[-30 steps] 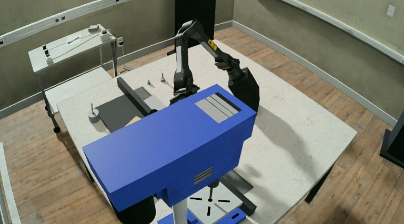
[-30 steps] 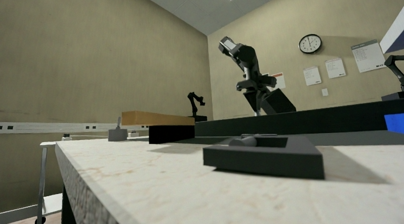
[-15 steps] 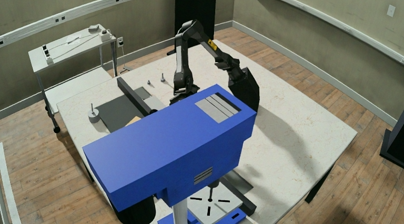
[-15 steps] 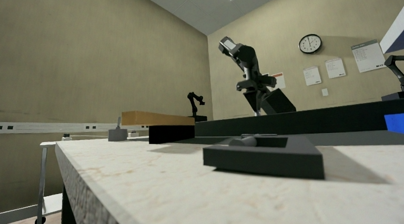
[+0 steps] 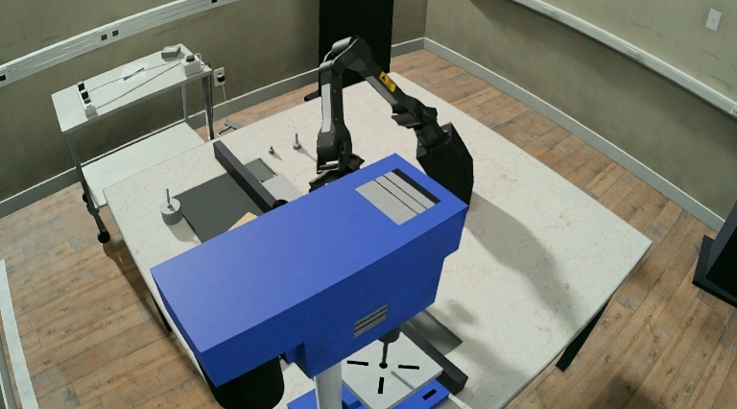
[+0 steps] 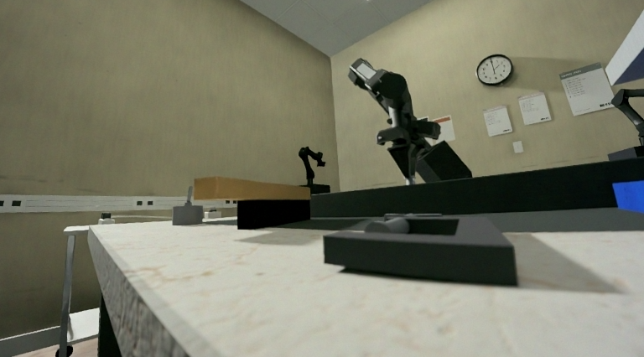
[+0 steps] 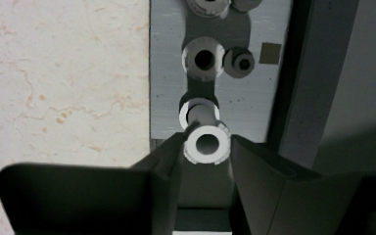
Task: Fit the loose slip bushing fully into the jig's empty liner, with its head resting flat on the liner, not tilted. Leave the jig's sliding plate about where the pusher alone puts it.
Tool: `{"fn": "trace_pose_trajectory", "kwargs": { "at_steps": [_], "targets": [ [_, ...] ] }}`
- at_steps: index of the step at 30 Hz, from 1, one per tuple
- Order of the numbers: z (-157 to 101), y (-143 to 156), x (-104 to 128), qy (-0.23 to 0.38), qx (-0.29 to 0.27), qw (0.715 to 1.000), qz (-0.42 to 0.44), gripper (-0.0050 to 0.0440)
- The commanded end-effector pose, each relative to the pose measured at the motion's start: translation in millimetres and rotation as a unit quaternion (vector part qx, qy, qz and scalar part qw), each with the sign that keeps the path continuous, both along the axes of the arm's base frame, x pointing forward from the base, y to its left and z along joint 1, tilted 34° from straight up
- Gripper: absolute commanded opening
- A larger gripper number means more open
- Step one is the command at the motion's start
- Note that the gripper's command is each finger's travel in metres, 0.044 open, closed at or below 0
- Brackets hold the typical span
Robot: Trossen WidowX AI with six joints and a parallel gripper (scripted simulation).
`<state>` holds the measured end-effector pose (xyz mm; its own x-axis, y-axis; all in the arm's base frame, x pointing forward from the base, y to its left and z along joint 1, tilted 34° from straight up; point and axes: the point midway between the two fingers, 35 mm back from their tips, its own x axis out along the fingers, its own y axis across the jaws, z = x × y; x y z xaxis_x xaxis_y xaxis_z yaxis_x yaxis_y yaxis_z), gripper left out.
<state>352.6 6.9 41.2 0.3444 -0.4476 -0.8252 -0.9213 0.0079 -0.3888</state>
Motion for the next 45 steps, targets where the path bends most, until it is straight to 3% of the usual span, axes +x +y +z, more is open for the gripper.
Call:
{"fn": "trace_pose_trajectory", "kwargs": {
  "at_steps": [1,45],
  "targets": [
    [2.8,-2.3,6.5,-0.007,0.002,1.000,-0.003,-0.0050],
    [-2.2,-0.1,1.0,-0.002,0.001,1.000,-0.003,-0.0050]
  ]
}}
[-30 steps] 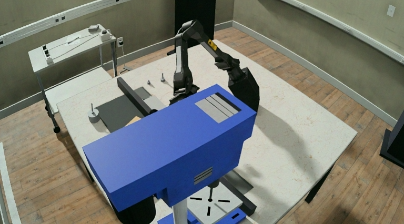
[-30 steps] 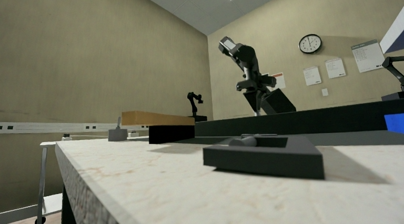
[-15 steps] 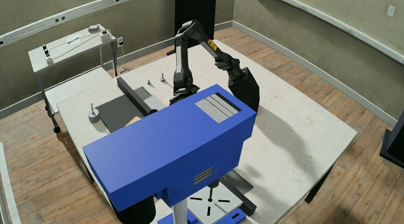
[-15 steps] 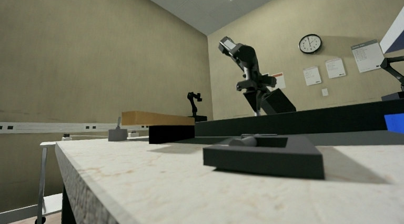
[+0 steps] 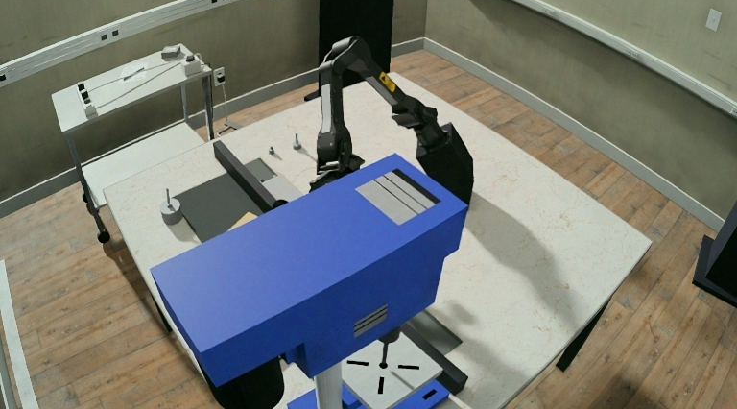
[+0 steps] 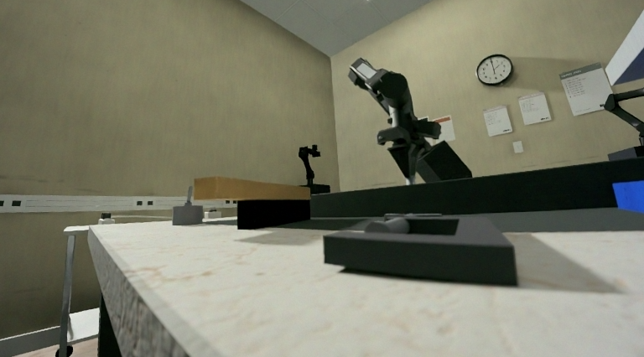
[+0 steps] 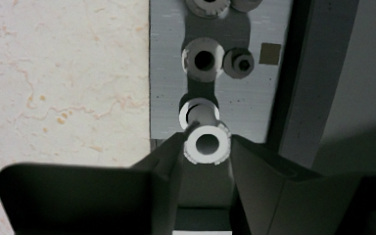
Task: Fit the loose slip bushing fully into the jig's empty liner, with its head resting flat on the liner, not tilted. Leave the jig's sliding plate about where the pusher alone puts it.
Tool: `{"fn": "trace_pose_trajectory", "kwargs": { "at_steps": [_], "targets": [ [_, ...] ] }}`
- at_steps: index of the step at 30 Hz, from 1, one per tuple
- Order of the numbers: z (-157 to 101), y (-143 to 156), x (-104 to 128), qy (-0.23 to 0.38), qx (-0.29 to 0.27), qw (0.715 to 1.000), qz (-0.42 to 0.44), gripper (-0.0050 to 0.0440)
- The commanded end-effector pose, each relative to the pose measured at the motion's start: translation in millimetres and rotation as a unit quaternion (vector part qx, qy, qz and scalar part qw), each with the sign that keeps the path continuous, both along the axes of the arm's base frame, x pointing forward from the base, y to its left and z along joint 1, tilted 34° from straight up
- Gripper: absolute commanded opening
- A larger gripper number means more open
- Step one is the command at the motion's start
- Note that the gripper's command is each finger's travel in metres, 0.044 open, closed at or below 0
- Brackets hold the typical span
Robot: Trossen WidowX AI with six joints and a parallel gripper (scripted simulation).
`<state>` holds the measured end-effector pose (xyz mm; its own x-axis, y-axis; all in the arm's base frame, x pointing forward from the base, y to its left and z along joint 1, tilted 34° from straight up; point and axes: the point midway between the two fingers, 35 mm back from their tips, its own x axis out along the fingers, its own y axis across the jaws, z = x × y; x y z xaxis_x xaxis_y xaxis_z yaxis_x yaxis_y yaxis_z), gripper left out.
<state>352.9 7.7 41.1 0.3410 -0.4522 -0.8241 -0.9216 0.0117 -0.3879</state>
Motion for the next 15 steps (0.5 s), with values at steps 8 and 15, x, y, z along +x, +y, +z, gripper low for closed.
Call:
{"fn": "trace_pose_trajectory", "kwargs": {
  "at_steps": [8,15],
  "targets": [
    [-0.1,-1.6,-0.5,-0.004,0.004,1.000,0.000,-0.0050],
    [0.1,-2.3,-1.0,-0.004,0.004,1.000,0.000,-0.0050]
  ]
}}
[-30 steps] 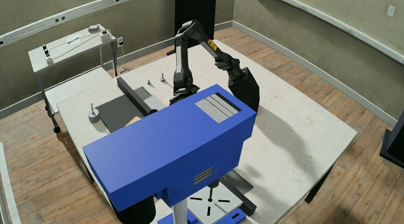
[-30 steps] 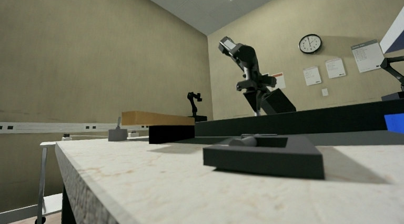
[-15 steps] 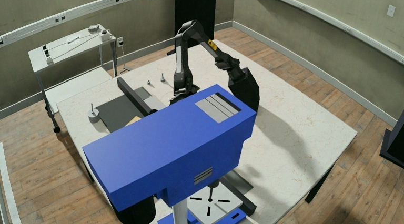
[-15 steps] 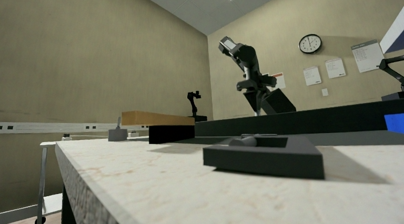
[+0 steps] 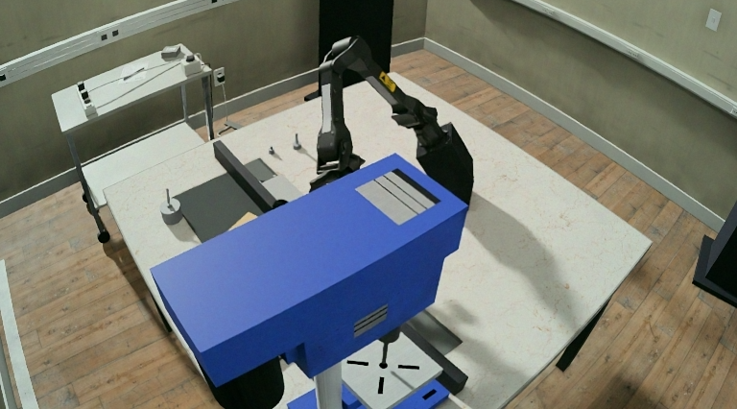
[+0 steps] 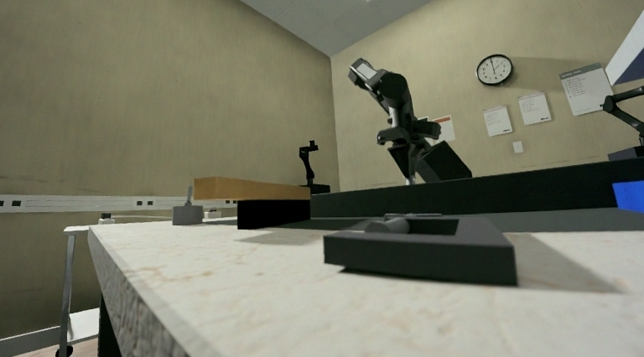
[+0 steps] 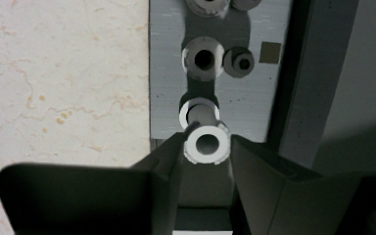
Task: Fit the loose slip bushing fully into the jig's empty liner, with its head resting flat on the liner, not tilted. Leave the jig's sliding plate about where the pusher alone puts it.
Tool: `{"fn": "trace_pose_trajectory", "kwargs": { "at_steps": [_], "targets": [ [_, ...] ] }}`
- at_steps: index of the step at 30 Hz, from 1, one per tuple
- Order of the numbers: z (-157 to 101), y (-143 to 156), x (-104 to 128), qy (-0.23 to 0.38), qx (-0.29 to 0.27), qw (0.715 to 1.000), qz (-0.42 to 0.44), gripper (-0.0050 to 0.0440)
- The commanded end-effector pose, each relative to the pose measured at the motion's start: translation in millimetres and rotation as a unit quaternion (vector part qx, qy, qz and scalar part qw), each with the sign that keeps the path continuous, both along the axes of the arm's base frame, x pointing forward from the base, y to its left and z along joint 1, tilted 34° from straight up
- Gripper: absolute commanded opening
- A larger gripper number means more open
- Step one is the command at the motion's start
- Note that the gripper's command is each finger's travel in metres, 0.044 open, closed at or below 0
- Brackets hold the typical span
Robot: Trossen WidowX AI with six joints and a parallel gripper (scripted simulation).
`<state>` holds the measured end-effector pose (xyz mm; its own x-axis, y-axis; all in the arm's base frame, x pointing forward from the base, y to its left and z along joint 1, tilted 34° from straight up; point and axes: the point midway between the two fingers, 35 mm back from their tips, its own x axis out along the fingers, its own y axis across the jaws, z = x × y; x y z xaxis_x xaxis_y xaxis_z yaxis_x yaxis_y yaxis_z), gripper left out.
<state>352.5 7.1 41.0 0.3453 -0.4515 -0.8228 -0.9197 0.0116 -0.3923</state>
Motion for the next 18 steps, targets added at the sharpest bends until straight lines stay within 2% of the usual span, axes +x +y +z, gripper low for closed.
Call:
{"fn": "trace_pose_trajectory", "kwargs": {
  "at_steps": [1,7,18],
  "targets": [
    [0.2,-1.9,-0.6,-0.001,0.004,1.000,0.000,-0.0050],
    [7.7,0.4,1.4,-0.011,0.005,1.000,-0.001,-0.0050],
    [0.1,-3.3,2.3,-0.001,0.002,1.000,0.000,-0.0050]
  ]
}}
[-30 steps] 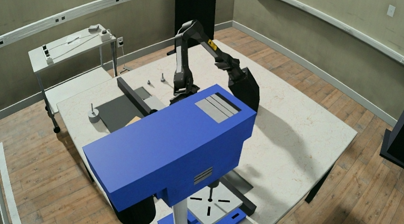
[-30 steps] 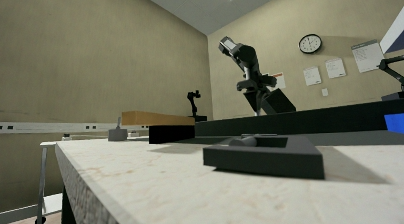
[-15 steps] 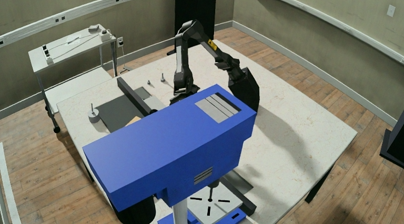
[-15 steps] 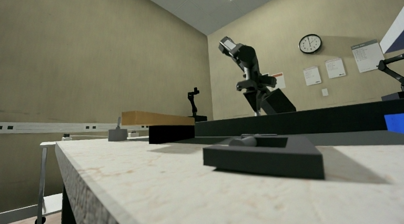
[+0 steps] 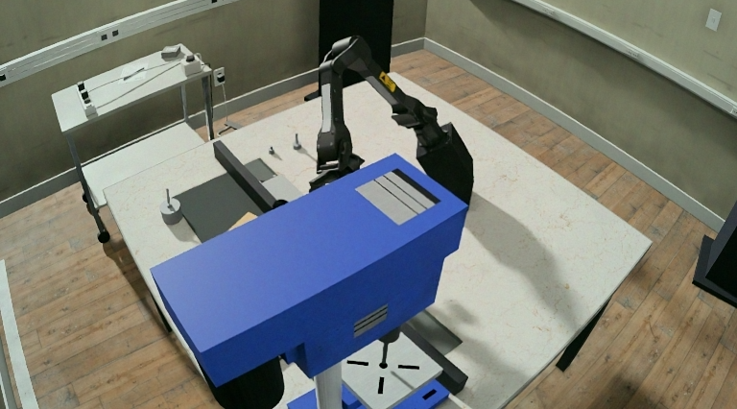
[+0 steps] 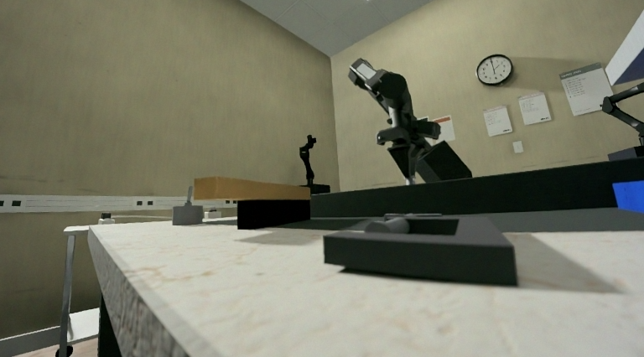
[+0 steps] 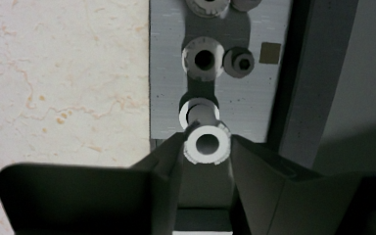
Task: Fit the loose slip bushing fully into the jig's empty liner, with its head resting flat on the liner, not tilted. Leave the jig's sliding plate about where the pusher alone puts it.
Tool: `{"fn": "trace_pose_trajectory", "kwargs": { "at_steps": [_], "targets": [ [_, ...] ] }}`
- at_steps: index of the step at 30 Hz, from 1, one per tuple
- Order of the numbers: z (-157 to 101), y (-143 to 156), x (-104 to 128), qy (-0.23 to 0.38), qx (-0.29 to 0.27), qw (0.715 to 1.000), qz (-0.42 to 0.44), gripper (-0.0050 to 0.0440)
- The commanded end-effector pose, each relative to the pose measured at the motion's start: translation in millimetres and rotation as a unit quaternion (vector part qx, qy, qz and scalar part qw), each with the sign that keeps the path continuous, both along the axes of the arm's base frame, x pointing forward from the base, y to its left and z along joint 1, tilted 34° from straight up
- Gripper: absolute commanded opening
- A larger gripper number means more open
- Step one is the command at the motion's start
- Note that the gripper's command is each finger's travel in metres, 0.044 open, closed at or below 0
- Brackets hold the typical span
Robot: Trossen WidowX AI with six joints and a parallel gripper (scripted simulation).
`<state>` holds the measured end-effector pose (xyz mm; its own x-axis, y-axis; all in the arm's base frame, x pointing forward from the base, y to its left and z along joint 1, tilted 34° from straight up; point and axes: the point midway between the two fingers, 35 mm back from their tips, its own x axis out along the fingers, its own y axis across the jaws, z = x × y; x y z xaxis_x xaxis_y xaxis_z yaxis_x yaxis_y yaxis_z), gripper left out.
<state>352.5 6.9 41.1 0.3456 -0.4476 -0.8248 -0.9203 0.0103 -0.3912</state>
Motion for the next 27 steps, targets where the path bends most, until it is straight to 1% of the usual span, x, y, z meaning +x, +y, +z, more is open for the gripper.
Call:
{"fn": "trace_pose_trajectory", "kwargs": {
  "at_steps": [1,13,14,17,22,27],
  "targets": [
    [0.0,-3.3,2.0,-0.001,0.000,1.000,-0.002,-0.0050],
    [3.2,-2.8,5.8,-0.005,0.001,1.000,-0.002,-0.0050],
    [7.6,-1.2,6.3,-0.012,0.003,1.000,-0.002,-0.0050],
    [9.5,-0.3,5.5,-0.012,0.003,1.000,-0.004,-0.0050],
    [3.6,-2.1,7.2,-0.007,0.001,1.000,-0.004,-0.0050],
    [3.2,-2.0,7.7,-0.007,0.001,1.000,-0.003,-0.0050]
  ]
}}
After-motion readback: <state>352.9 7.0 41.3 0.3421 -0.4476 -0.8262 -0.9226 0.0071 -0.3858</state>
